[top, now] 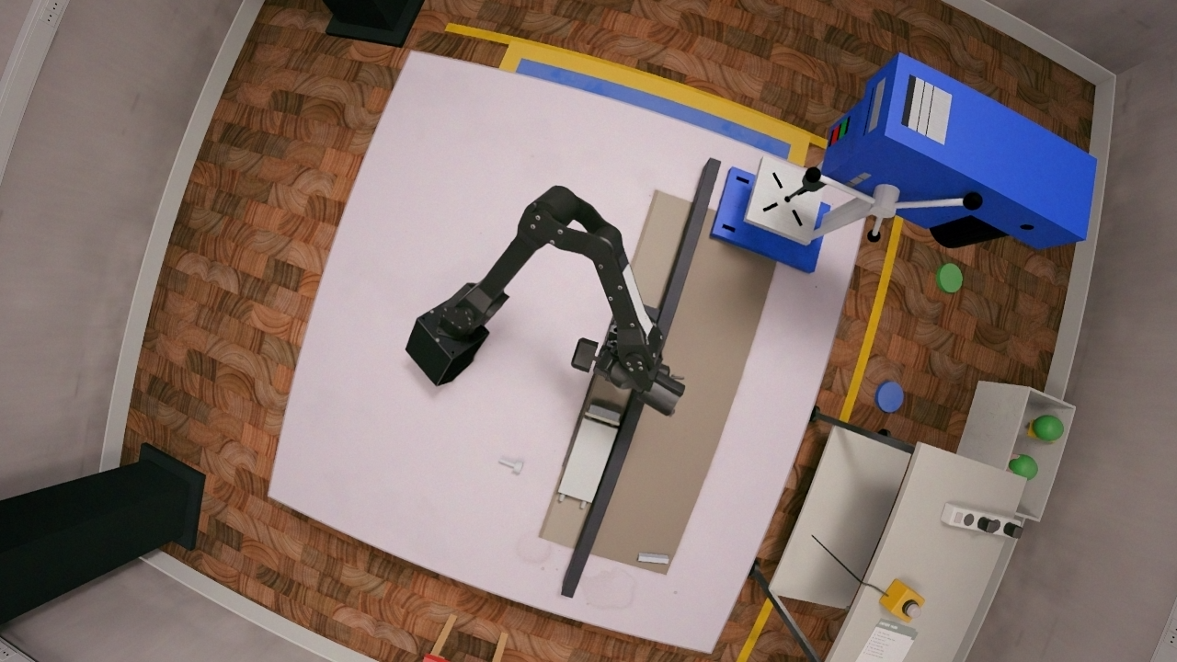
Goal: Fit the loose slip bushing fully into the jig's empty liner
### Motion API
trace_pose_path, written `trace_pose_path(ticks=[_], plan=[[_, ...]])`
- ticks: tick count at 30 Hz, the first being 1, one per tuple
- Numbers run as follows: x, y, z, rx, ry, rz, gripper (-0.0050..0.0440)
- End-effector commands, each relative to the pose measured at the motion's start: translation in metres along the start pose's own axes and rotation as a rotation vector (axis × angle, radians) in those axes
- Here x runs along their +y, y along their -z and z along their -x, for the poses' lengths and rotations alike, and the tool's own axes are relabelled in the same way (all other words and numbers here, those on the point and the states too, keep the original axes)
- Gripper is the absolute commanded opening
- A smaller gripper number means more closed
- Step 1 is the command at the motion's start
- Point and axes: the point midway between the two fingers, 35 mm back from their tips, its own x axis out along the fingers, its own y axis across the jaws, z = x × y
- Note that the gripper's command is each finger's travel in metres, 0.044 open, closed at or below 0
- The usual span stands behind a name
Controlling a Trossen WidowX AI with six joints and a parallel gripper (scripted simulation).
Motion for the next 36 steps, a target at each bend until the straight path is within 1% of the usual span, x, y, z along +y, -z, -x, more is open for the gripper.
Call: trace_pose_path(ticks=[1,36], plan=[[-0.0022,-0.0016,0.0032,0.004,0.011,0.01,-0.005],[-0.0039,-0.0016,0.0033,0.004,0.011,0.01,-0.005]])
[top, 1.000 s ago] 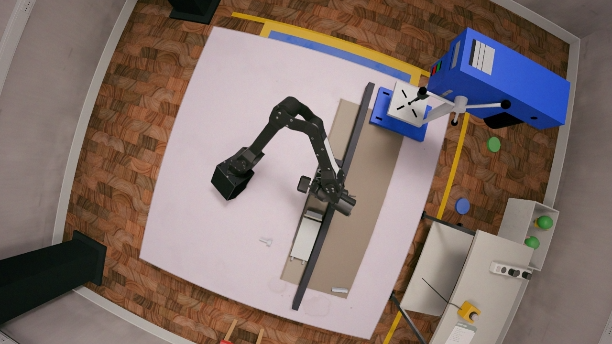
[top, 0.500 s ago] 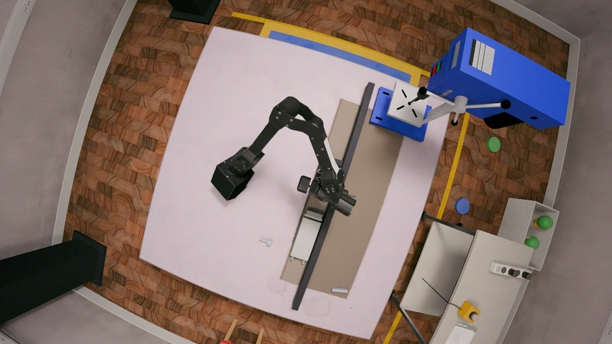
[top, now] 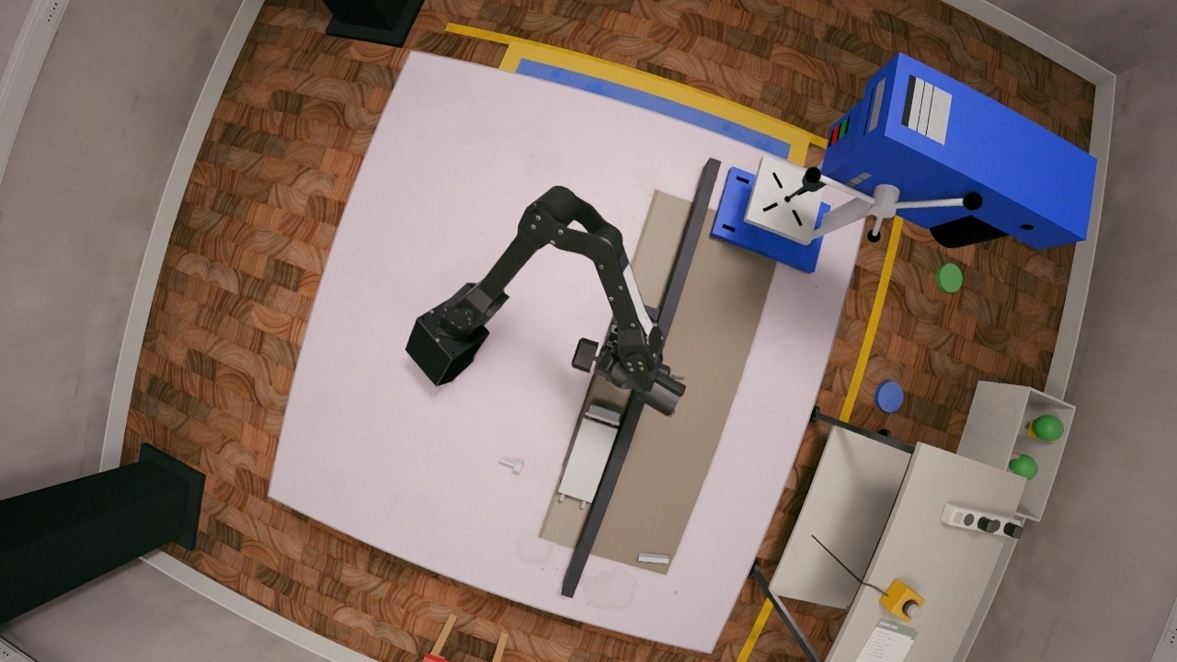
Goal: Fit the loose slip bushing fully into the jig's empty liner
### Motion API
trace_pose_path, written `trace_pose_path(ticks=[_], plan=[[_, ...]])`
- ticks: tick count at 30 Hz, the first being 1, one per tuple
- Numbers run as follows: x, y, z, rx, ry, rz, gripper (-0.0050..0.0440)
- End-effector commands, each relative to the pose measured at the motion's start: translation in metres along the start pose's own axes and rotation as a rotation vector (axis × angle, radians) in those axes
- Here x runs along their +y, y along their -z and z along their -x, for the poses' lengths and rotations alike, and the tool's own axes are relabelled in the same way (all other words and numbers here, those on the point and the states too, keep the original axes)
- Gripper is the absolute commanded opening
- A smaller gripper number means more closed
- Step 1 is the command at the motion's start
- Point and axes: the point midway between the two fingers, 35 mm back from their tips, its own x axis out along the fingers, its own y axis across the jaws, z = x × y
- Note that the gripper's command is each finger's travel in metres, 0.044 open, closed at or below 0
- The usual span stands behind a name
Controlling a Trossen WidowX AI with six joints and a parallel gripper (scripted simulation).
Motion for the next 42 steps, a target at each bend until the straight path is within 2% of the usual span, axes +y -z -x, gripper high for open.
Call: trace_pose_path(ticks=[1,42], plan=[[-0.0031,-0.0016,0.003,0.004,0.011,0.01,-0.005],[0.0001,-0.0018,0.0016,0.004,0.007,0.006,-0.005]])
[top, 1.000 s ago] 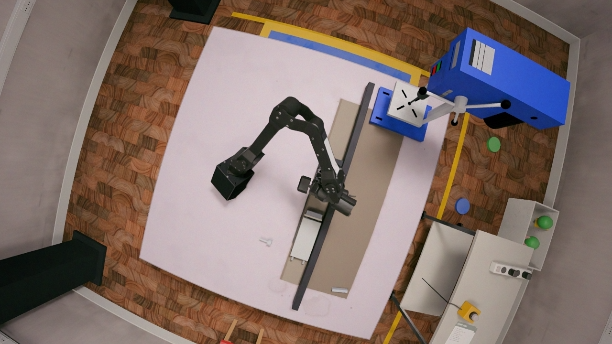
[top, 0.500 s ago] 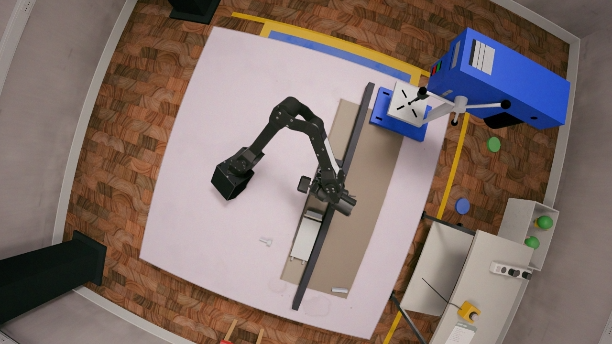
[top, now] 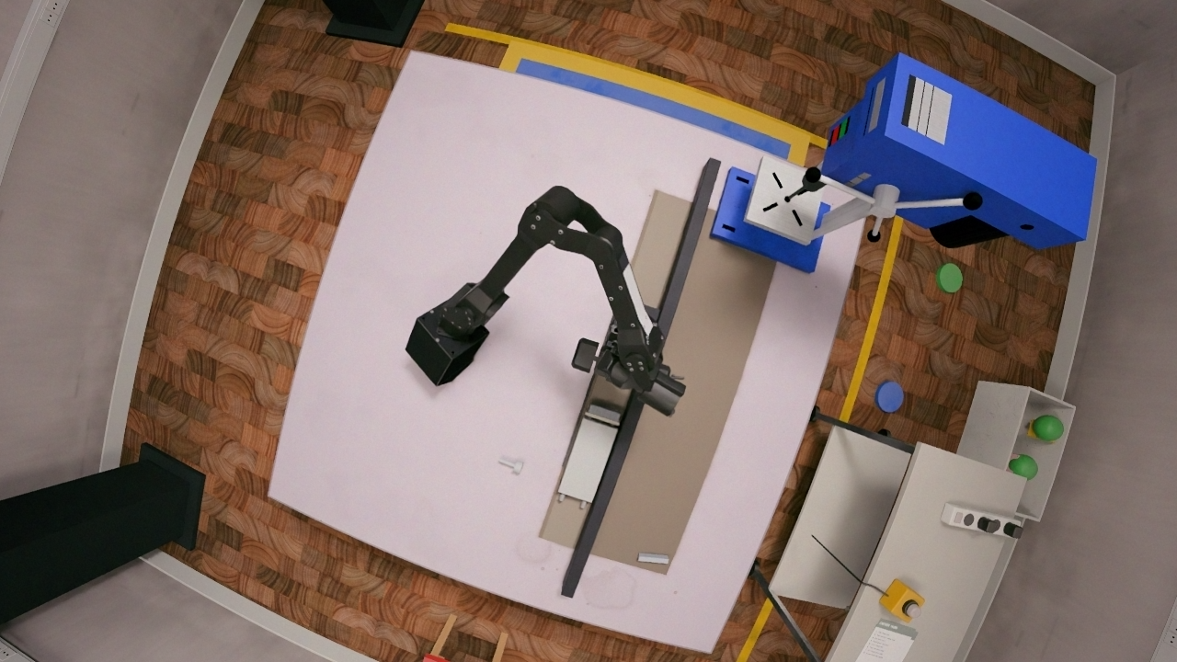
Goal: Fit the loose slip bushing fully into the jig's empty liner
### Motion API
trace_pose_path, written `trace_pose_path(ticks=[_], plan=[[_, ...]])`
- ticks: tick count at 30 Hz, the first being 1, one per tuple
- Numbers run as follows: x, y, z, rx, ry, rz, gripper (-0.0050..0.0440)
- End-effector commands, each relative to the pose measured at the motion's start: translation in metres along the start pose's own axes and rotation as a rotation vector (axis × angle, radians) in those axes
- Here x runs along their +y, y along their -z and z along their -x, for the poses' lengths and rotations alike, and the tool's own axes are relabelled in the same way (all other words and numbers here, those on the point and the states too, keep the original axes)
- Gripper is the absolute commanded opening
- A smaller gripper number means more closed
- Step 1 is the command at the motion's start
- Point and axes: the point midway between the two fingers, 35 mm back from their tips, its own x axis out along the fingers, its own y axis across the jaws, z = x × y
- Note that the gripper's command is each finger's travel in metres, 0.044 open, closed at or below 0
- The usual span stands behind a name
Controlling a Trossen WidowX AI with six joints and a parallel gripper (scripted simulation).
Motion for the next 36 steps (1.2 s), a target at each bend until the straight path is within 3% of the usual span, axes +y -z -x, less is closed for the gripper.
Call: trace_pose_path(ticks=[1,36], plan=[[-0.0019,-0.0019,0.0025,0.003,0.01,0.008,-0.005],[-0.0022,-0.002,0.0025,0.003,0.01,0.008,-0.005]])
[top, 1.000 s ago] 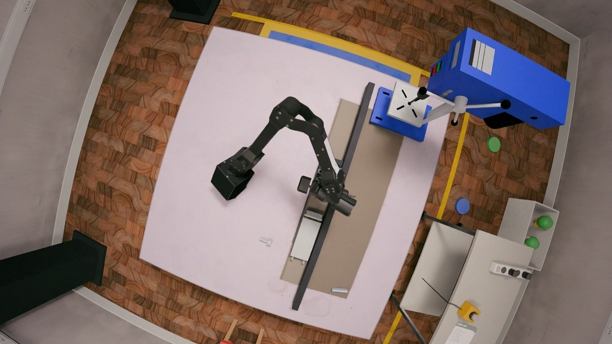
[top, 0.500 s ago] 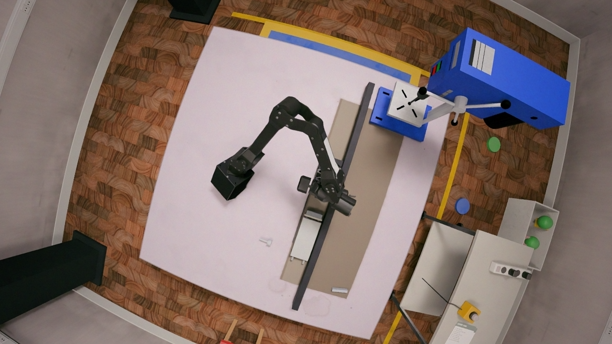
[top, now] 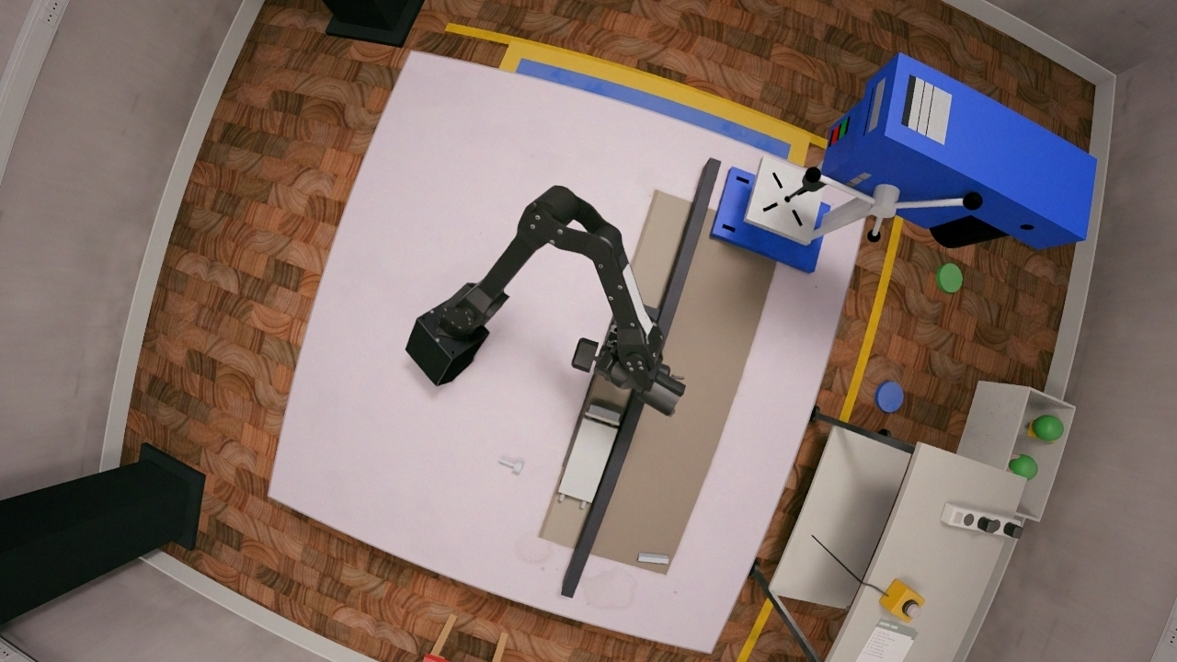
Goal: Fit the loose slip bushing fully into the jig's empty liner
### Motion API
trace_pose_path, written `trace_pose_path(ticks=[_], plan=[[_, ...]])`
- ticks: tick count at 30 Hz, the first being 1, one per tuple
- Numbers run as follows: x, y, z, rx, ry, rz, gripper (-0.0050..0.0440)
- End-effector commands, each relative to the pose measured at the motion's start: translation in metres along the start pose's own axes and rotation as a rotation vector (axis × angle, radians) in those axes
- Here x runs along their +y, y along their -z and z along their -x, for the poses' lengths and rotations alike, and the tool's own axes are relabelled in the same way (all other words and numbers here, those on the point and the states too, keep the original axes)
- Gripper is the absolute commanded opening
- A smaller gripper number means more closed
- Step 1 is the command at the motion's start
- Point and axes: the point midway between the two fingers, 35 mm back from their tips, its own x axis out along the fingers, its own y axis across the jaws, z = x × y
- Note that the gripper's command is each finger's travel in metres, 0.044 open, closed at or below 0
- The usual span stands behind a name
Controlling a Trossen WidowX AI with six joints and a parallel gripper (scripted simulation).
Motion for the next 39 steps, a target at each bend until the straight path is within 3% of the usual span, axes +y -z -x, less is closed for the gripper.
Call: trace_pose_path(ticks=[1,39], plan=[[-0.0026,-0.0017,0.0024,0.003,0.008,0.007,-0.005],[0.001,0.0002,-0.0069,0.002,-0.004,-0.004,-0.005]])
